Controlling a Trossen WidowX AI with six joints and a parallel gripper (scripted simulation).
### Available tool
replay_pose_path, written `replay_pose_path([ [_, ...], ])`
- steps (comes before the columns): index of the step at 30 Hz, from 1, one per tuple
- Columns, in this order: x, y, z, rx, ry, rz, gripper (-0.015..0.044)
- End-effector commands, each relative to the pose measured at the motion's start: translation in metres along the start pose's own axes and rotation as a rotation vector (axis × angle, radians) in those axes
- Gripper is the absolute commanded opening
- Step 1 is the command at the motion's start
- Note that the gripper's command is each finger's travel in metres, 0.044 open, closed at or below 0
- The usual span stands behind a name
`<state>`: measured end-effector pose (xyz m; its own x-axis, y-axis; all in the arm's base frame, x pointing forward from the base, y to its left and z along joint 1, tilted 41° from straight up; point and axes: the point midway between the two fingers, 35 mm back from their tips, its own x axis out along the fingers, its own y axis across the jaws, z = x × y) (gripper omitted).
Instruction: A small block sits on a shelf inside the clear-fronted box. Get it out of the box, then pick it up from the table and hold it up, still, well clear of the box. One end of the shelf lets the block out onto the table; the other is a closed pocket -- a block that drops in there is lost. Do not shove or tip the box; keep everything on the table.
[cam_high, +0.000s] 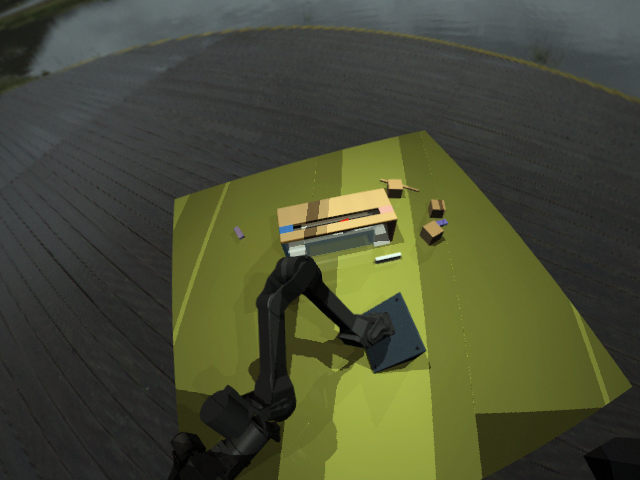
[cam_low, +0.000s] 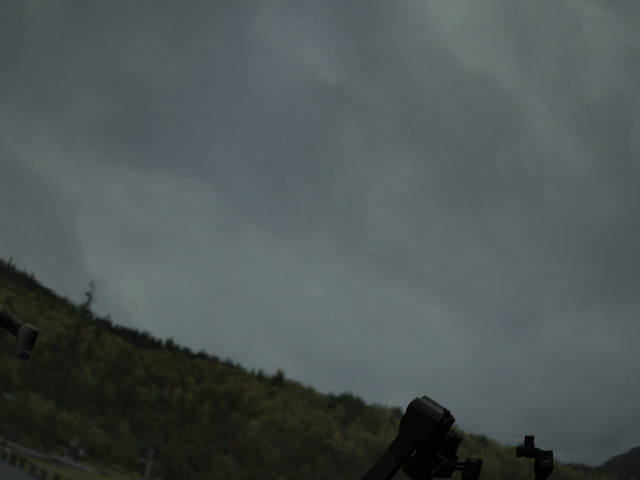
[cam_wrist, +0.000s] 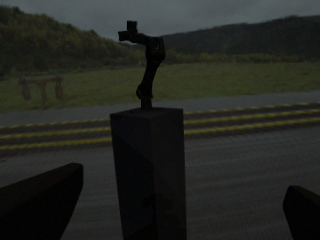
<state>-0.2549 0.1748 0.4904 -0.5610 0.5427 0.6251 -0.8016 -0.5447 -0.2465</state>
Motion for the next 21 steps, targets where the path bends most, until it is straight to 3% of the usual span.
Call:
replay_pose_path([
  [1, 0.0, -0.001, -0.001, -0.003, 0.002, -0.002, 0.04],
  [9, 0.011, -0.041, -0.037, -0.185, 0.118, -0.075, 0.04],
  [21, 0.003, -0.157, -0.107, -0.539, 0.442, -0.211, 0.04],
])
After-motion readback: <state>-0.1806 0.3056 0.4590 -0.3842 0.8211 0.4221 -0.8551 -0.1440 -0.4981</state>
